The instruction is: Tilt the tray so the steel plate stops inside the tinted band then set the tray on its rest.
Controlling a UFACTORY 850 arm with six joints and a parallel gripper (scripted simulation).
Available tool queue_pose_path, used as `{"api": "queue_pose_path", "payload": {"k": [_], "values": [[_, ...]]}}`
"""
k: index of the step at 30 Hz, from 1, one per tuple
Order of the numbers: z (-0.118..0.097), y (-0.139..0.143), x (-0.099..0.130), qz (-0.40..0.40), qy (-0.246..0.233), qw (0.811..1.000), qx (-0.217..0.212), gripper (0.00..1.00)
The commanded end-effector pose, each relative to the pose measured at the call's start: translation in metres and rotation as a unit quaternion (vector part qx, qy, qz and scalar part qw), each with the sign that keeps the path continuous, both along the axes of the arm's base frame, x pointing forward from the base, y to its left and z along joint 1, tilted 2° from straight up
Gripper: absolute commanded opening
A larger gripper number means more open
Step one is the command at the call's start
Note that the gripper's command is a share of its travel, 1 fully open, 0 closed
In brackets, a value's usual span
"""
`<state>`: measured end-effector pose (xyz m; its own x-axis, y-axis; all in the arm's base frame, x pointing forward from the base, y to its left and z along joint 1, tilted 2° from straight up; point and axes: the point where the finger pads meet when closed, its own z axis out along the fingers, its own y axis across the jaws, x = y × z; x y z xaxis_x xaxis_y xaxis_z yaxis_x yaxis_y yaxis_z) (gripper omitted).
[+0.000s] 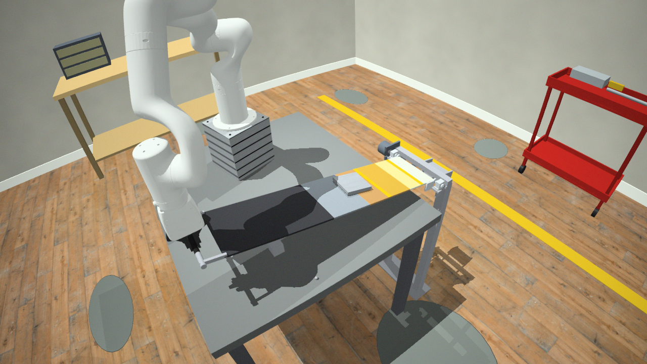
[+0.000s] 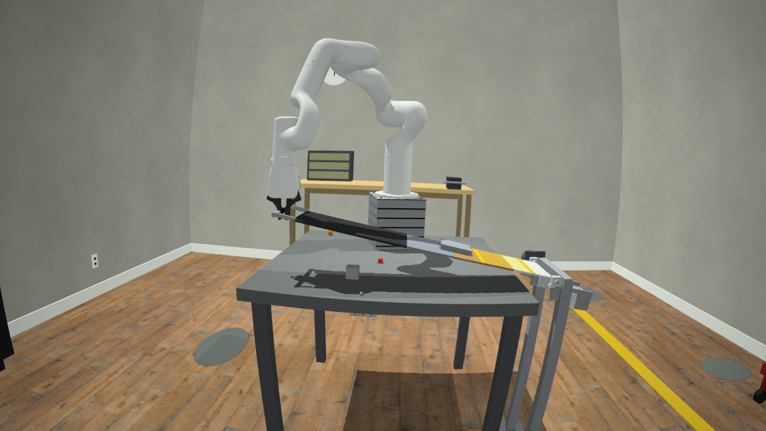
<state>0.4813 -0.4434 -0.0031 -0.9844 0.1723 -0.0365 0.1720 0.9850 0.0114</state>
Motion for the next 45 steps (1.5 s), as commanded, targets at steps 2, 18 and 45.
{"api": "queue_pose_path", "payload": {"k": [2, 18, 45], "values": [[0.007, 0.000, 0.001, 0.000, -0.001, 1.000, -0.001, 0.00], [0.014, 0.002, 0.001, 0.000, -0.001, 1.000, -0.001, 0.00], [0.016, 0.002, 0.001, 0.000, -0.001, 1.000, -0.001, 0.00]]}}
